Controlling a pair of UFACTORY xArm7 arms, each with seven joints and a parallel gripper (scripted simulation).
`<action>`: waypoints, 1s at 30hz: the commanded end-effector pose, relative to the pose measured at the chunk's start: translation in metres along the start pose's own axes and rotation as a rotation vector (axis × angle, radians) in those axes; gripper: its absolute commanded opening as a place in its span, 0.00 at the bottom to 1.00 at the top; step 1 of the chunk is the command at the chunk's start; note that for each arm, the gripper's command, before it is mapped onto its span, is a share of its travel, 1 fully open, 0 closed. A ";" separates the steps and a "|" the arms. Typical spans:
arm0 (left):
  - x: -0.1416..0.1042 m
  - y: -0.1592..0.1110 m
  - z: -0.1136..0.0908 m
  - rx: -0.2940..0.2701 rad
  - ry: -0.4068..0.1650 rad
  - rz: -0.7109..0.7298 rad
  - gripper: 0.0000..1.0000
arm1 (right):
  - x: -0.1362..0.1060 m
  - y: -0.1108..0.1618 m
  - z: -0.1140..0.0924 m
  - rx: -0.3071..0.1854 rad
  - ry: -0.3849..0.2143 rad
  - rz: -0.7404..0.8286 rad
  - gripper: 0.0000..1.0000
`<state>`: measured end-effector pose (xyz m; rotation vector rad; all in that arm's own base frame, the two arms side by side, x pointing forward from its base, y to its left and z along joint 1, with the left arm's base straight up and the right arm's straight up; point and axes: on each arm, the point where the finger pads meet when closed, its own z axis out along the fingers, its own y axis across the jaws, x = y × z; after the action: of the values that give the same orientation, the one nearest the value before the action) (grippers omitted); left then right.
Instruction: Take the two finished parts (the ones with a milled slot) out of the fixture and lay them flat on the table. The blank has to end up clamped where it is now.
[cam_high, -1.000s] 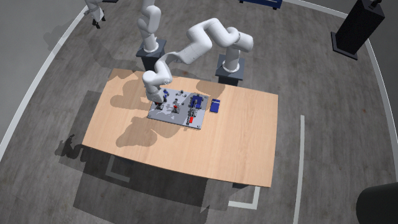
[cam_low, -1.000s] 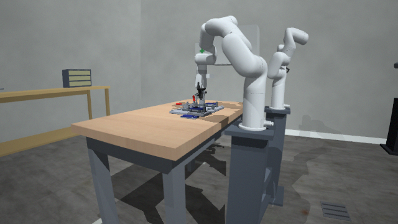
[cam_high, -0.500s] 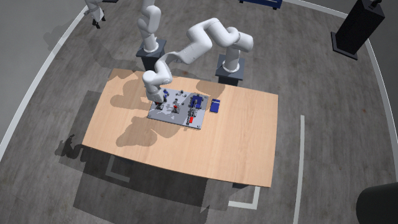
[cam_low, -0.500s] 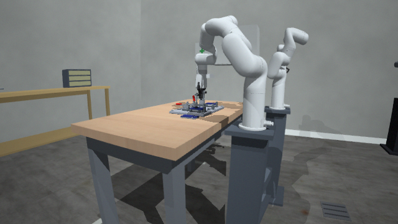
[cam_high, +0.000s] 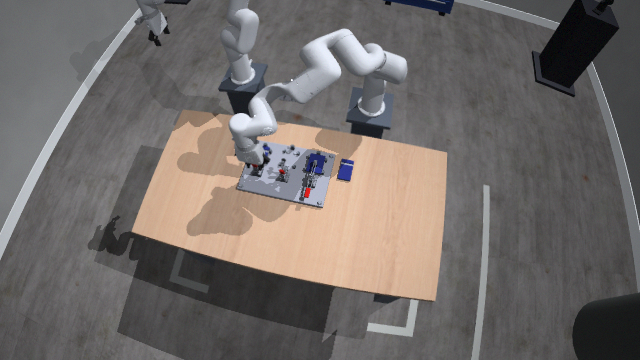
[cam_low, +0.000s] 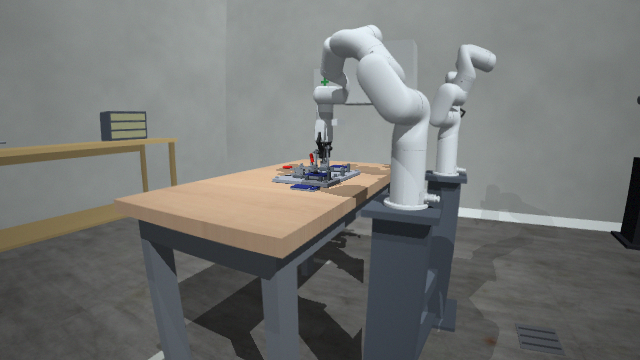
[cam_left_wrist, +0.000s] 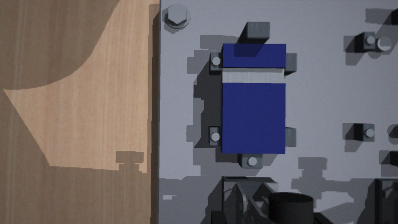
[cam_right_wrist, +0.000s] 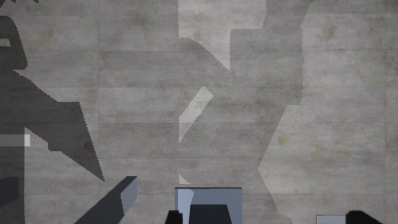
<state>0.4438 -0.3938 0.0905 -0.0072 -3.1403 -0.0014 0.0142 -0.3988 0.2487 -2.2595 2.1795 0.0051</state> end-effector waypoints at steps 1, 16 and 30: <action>-0.001 -0.001 -0.003 0.004 -0.005 0.000 0.48 | 0.001 0.000 -0.001 0.001 0.004 0.000 1.00; -0.001 -0.001 -0.003 0.004 -0.005 0.000 0.48 | 0.001 0.000 -0.001 0.001 0.004 0.000 1.00; -0.001 -0.001 -0.028 0.004 -0.005 0.000 0.48 | 0.001 0.000 -0.001 0.001 0.004 0.000 1.00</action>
<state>0.4442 -0.3938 0.1038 -0.0066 -3.1413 -0.0006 0.0142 -0.3988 0.2487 -2.2595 2.1795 0.0051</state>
